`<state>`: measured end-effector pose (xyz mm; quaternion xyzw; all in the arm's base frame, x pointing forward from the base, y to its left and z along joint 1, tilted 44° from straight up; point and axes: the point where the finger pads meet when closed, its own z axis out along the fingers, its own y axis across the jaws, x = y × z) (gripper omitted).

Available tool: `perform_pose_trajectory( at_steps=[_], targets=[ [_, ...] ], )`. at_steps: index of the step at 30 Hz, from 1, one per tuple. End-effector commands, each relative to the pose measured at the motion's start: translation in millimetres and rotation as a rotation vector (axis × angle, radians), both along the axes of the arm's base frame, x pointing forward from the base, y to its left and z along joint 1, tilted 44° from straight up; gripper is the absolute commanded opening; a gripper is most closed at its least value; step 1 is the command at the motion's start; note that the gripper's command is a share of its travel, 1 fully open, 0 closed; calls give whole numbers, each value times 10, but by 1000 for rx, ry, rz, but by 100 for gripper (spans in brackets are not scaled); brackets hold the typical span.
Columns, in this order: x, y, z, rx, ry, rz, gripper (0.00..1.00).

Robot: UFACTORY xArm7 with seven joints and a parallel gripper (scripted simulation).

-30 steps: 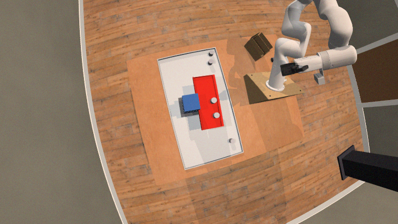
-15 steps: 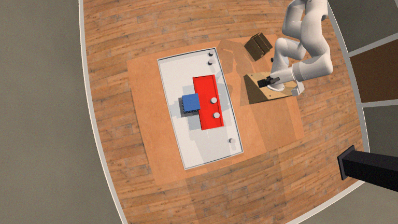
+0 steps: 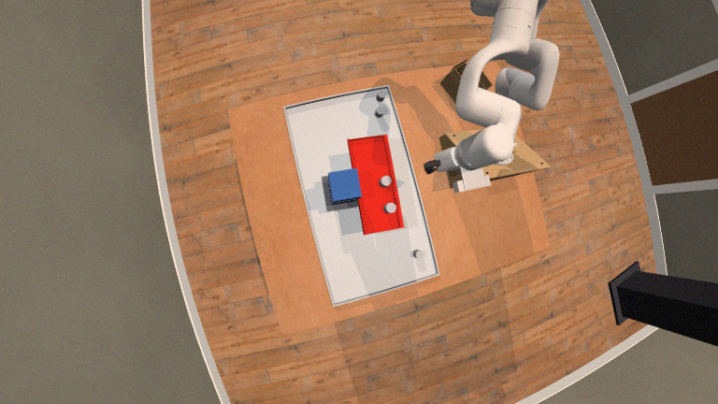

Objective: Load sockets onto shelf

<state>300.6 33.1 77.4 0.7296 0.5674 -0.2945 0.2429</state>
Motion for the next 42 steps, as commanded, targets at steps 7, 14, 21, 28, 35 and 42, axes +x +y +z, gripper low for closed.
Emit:
perform_pose_trajectory(
  at_steps=[7, 14, 21, 28, 35, 42],
  targets=[
    [71, -49, -106, 9, 7, -33, 61],
    [167, -623, 318, -4, -2, -27, 61],
    [124, -1115, 682, -11, -3, -27, 61],
    [-46, -1612, 1048, -12, -1, -31, 61],
    [-406, -2141, 1425, -1, 5, -34, 61],
    [-634, -2363, 1575, 9, 8, -33, 61]
  ],
)
